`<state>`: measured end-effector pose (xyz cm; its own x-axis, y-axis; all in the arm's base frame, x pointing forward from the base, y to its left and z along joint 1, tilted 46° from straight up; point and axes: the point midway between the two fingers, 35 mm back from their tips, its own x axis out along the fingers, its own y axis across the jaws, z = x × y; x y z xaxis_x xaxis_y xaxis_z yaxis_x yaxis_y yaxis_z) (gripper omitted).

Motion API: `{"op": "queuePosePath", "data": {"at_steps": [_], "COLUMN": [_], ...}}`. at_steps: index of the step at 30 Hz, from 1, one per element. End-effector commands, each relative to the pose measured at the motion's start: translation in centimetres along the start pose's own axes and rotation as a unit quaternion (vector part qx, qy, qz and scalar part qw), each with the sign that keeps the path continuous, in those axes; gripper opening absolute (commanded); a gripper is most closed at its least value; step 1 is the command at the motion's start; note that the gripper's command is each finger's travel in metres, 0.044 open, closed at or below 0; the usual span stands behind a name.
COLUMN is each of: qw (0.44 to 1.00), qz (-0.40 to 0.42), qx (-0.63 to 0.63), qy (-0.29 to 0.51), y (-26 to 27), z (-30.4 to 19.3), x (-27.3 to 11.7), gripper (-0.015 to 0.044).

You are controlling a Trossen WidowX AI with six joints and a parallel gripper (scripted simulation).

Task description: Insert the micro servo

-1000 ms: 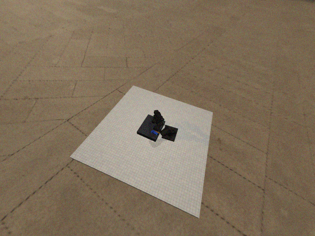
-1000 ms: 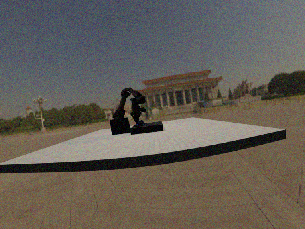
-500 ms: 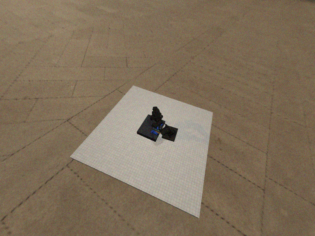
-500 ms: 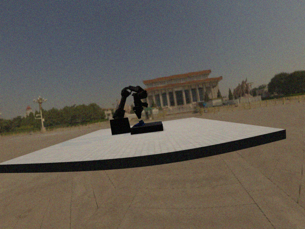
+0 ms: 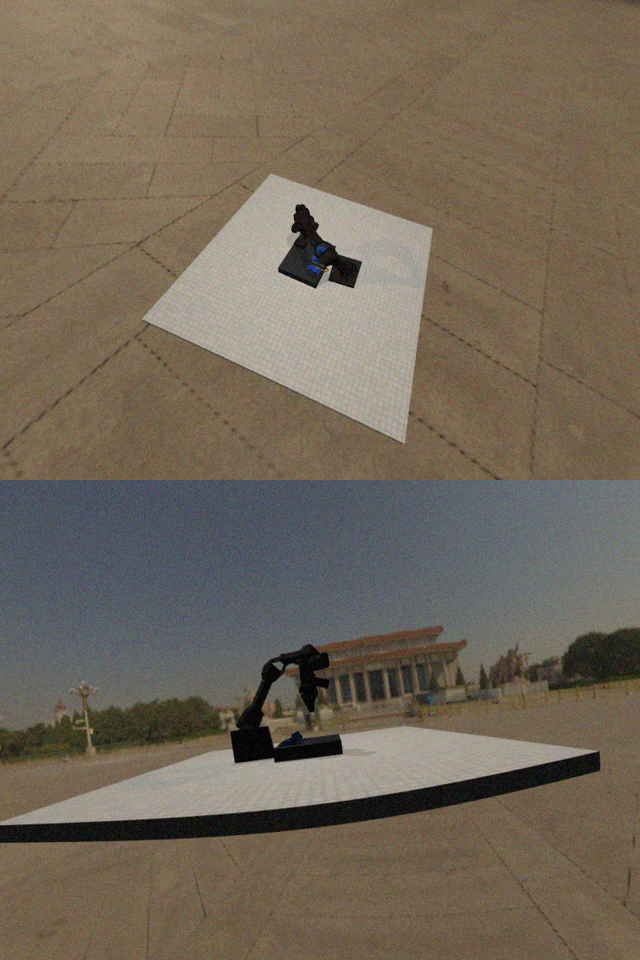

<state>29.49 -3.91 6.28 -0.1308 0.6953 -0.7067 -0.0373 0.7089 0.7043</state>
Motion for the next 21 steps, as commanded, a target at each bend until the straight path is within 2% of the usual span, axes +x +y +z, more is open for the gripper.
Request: {"op": "queuePosePath", "data": {"at_steps": [1,4,21], "qw": [1.000,0.999,0.999], "qz": [0.006,0.010,0.010], "qx": [0.030,0.045,0.045], "qy": [0.000,0.000,0.000], "y": [-0.4,-0.5,-0.5], "z": [-0.2,-0.5,-0.5], "x": [-2.1,-3.3,-3.3], "gripper": [0.0440,0.0440,0.0440]}}
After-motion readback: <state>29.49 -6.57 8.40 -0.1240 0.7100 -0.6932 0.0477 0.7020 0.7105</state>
